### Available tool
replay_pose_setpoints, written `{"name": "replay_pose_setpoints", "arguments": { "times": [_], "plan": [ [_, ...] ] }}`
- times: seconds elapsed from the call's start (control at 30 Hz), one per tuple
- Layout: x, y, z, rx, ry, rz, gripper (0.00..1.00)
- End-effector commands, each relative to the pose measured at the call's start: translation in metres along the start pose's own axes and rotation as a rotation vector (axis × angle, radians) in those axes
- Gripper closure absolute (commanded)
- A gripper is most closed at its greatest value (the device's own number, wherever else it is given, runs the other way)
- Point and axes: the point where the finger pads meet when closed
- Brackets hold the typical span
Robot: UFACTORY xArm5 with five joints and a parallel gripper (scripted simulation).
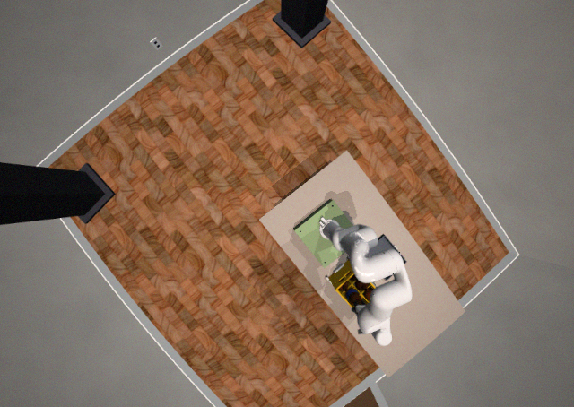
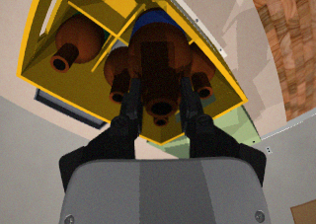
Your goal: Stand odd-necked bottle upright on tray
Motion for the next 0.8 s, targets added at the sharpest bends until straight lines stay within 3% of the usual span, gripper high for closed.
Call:
{"name": "replay_pose_setpoints", "arguments": {
  "times": [0.0, 0.77],
  "plan": [
    [-0.0003, -0.0050, 0.0014, 0.004, 0.000, 0.001, 1.00],
    [-0.0003, -0.0090, 0.0014, 0.004, 0.000, 0.001, 1.00]
  ]
}}
Point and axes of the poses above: the point where the finger pads meet when closed, its own y axis out along the fingers, its own x axis across the jaws, z = x × y, and after that the axes turned 7 degrees about -y, right-handed
